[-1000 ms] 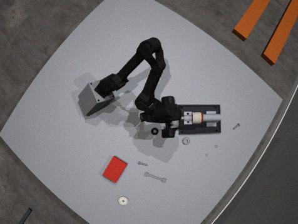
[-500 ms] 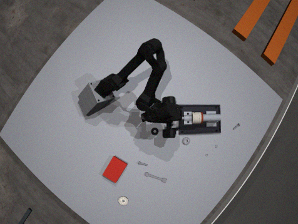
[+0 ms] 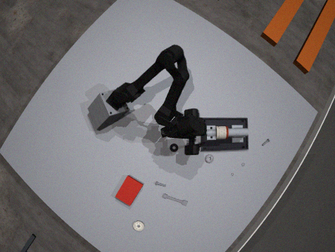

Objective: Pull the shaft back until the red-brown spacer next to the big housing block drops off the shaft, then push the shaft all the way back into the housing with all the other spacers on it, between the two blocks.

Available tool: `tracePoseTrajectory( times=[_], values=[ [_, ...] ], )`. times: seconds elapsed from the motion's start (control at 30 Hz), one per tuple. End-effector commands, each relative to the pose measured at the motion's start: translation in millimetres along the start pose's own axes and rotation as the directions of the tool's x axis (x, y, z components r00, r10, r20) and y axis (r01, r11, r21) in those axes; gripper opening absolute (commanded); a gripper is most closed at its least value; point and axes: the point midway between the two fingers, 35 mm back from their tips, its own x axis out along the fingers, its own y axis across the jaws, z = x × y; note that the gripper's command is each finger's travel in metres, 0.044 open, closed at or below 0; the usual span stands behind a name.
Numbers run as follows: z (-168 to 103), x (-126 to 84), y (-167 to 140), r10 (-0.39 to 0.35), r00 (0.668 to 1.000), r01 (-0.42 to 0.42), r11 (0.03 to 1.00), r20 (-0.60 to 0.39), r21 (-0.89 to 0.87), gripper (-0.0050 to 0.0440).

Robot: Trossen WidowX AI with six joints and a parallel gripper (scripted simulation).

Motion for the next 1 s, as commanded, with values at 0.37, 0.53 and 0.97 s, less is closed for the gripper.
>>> tracePoseTrajectory(
  times=[0.37, 0.53, 0.97],
  values=[
    [6.6, -0.4, 0.0, -0.001, 1.0, 0.001, 1.0, 0.014, -0.014, 0.0248],
    [6.6, -0.4, 0.0, -0.001, 1.0, 0.001, 1.0, 0.014, -0.014, 0.0128],
    [6.6, -0.4, 0.0, -0.001, 1.0, 0.001, 1.0, 0.014, -0.014, 0.0044]
  ],
)
